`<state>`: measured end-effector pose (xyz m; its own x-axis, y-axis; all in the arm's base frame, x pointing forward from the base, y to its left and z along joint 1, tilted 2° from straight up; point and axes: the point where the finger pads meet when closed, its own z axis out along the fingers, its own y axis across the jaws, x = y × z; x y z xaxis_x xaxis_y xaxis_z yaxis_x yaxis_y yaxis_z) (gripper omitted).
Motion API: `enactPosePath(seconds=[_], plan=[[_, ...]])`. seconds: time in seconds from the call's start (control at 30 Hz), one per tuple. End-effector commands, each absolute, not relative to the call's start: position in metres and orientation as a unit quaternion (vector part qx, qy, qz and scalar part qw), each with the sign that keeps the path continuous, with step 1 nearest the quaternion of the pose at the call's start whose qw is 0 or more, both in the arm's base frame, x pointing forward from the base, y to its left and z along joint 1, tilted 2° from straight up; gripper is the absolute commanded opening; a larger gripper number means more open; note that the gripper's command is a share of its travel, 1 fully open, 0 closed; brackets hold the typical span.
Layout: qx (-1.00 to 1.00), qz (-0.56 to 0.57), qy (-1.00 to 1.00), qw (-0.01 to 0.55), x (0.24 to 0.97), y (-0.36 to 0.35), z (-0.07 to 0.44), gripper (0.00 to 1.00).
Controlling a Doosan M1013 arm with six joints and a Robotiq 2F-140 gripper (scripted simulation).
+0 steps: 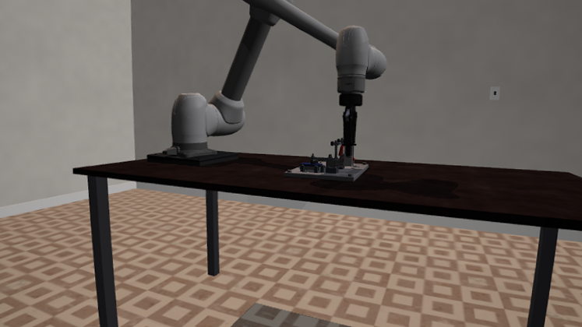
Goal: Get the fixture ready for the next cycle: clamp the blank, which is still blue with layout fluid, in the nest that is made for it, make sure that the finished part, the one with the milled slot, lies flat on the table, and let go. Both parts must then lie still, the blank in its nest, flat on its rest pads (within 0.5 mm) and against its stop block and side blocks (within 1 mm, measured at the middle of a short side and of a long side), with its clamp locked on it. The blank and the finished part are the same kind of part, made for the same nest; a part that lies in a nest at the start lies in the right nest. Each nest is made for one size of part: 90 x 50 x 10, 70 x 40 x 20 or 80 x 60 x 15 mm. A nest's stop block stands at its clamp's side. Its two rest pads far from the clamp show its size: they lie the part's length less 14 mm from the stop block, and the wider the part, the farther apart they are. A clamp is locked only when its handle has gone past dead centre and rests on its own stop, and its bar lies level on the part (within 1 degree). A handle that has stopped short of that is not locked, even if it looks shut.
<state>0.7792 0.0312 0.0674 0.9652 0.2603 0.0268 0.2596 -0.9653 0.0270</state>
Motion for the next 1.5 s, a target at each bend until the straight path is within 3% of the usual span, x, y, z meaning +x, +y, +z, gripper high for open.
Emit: enactPosePath(seconds=[0.0,1.23,1.27,1.47], plan=[[0.991,0.014,0.131,0.012,0.7785,0.0310,0.0668,0.00],[0.991,0.014,0.131,0.012,0.7808,0.0315,0.0614,0.00],[0.991,0.014,0.131,0.012,0.7808,0.0315,0.0614,0.28],[0.991,0.014,0.131,0.012,0.7808,0.0315,0.0614,0.28]])
